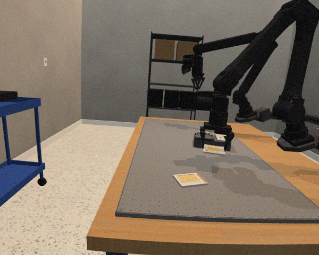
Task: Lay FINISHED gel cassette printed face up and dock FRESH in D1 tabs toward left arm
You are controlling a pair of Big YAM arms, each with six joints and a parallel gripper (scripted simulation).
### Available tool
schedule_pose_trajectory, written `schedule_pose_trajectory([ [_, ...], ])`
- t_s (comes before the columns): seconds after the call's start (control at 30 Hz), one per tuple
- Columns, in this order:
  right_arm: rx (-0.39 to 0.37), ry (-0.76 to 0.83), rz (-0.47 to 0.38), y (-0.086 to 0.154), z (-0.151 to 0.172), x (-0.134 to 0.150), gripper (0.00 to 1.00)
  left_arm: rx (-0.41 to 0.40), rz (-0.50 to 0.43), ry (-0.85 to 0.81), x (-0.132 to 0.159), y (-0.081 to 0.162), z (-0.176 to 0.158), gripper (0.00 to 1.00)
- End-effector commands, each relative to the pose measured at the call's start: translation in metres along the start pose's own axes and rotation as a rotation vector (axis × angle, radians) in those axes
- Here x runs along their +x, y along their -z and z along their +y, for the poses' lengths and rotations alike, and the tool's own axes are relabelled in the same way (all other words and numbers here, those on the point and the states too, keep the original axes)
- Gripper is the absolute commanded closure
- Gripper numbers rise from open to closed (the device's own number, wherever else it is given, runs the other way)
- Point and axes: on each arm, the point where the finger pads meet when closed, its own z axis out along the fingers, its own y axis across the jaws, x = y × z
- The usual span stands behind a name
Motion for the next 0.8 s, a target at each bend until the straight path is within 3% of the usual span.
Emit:
schedule_pose_trajectory([
  [0.0,0.018,-0.011,-0.045,0.025,-0.004,-0.019,0.00,-0.042,0.010,-0.009,0.004,0.009,0.014,1.00],
  [0.77,0.018,-0.011,-0.045,0.025,-0.004,-0.019,0.00,-0.032,0.005,-0.016,0.000,0.002,0.004,1.00],
])
